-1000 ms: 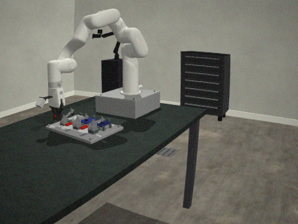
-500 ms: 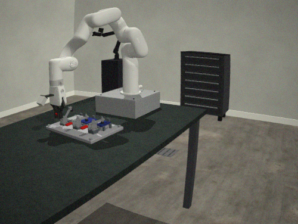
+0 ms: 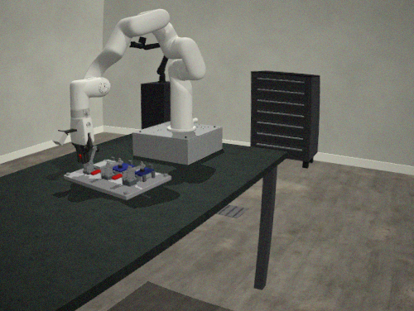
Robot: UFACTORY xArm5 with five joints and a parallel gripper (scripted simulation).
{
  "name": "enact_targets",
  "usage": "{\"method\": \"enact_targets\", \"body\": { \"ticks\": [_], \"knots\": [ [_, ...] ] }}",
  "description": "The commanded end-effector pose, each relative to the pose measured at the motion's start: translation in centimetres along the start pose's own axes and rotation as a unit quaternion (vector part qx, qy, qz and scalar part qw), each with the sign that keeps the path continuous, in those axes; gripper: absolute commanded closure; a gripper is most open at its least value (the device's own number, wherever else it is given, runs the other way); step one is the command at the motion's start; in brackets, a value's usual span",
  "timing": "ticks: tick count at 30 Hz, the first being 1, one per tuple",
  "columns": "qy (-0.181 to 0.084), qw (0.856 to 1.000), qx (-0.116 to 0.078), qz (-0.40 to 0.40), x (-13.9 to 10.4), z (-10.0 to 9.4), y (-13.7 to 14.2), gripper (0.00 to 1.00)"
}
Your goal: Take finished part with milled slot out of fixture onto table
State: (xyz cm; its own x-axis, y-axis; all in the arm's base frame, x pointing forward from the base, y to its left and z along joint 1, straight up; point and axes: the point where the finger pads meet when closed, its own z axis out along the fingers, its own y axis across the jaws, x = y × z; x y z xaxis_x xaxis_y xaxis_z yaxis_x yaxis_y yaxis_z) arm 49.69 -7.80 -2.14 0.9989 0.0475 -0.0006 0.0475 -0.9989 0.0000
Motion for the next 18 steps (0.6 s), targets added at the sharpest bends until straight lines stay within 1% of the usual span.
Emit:
{"method": "enact_targets", "body": {
  "ticks": [1, 18],
  "knots": [
    [0.000, 1.000, 0.000, 0.000, -0.17, -0.11, 0.01, 1.00],
    [0.000, 1.000, 0.000, 0.000, -1.02, -0.20, 0.01, 1.00]
  ]
}}
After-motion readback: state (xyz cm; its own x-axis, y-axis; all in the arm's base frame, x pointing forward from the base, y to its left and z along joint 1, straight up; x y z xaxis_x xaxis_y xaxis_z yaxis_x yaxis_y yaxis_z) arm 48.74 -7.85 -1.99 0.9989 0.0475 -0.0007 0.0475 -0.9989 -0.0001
